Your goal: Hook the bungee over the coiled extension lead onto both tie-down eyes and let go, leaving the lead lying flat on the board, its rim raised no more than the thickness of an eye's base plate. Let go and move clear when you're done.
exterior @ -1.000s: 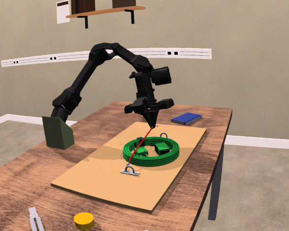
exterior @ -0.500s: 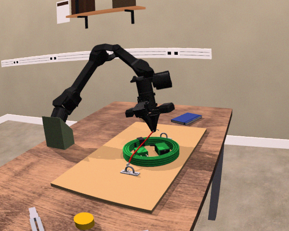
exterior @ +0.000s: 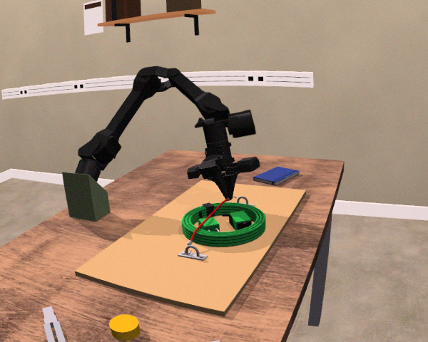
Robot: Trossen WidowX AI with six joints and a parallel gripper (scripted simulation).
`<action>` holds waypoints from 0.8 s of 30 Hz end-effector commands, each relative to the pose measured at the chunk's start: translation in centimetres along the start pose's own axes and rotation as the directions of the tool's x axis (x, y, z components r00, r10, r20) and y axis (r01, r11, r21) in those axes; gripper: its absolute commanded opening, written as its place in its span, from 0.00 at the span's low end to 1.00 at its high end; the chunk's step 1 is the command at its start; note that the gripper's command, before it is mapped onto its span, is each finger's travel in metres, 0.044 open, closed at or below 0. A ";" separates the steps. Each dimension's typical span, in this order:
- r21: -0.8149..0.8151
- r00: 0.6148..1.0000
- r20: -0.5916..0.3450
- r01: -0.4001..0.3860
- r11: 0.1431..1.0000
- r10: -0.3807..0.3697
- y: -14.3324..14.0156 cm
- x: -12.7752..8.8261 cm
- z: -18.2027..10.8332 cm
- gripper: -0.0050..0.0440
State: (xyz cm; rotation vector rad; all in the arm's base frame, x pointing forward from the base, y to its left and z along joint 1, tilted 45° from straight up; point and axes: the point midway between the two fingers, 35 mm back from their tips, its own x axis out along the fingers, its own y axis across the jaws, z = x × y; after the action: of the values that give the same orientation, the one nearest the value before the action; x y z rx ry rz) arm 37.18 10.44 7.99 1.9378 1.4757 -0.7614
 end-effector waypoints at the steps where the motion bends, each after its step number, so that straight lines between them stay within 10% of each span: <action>1: -0.059 0.998 -0.060 -0.004 0.998 0.001 -0.2 0.1 -3.0 0.00; 24: -0.069 0.999 -0.038 -0.020 0.997 0.018 -0.3 0.4 -3.0 0.00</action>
State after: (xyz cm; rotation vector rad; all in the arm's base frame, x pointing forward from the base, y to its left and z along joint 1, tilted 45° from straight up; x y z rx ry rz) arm 37.28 11.35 7.88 1.9212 1.4483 -0.7494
